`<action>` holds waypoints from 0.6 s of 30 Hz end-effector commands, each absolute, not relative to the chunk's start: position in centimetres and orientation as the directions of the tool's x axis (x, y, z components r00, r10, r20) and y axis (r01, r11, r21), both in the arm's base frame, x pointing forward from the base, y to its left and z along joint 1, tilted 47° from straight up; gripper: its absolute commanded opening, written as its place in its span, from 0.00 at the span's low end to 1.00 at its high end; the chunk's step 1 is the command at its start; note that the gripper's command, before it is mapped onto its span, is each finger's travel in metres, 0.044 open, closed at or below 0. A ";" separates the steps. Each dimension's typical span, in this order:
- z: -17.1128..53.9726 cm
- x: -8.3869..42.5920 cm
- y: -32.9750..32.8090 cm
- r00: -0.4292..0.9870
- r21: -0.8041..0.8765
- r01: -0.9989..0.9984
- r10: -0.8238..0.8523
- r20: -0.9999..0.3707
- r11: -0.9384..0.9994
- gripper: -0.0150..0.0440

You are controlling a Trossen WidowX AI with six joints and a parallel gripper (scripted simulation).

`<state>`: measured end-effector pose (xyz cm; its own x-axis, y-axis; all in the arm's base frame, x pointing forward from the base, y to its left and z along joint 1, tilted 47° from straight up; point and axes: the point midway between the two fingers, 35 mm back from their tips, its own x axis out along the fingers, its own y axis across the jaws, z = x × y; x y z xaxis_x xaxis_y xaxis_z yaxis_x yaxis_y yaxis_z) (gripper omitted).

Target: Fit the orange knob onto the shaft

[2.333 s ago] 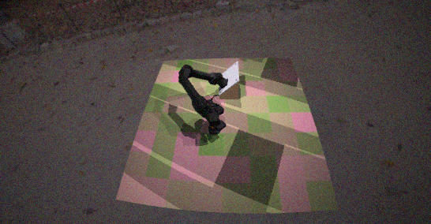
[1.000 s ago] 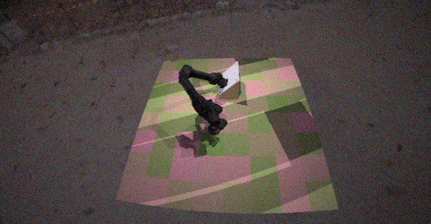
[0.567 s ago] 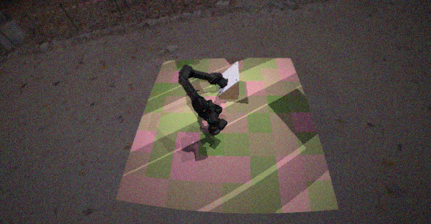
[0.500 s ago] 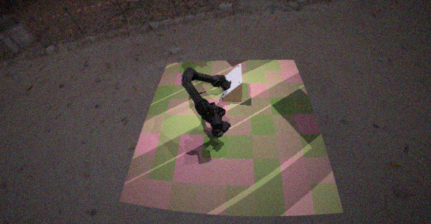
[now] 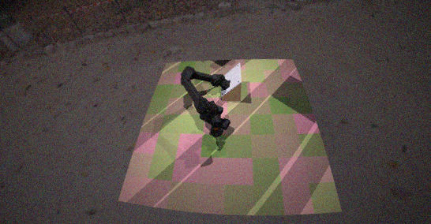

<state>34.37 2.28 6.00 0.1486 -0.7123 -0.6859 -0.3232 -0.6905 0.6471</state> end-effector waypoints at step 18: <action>5.7 34.2 2.1 0.150 0.661 -0.281 -0.712 -0.686 -0.696 0.25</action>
<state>34.11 2.07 5.64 0.1470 -0.7124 -0.6862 -0.2836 -0.6950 0.6607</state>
